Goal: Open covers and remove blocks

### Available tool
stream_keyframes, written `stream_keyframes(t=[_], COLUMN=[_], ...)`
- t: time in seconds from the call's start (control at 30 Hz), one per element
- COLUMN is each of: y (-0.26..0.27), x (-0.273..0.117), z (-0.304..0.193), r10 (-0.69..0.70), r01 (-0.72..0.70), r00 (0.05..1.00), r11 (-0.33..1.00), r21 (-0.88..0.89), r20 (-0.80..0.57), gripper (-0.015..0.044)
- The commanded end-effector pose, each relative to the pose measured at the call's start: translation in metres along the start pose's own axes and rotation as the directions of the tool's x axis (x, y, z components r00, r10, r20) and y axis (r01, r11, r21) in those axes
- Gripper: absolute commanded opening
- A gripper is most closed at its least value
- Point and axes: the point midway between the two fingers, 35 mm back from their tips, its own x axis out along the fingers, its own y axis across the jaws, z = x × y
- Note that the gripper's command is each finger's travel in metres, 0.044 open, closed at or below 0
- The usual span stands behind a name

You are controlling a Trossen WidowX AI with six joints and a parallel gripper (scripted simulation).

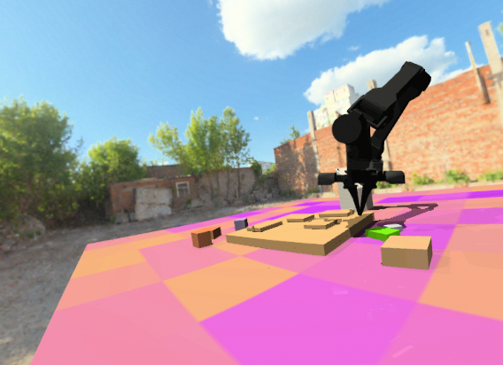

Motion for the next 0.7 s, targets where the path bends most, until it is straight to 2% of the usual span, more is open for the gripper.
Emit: stream_keyframes(t=[0.0, 0.47, 0.67], y=[-0.020, -0.085, -0.087], x=[-0.006, -0.032, -0.033], z=[-0.005, -0.036, -0.038], r10=[0.017, 0.111, 0.116], r01=[-0.017, -0.107, -0.113], r00=[1.000, 0.994, 0.993], r11=[0.998, 0.939, 0.934], r21=[0.067, 0.327, 0.338], r20=[-0.009, 0.007, 0.011], gripper=[0.0000, 0.0000, 0.0000])
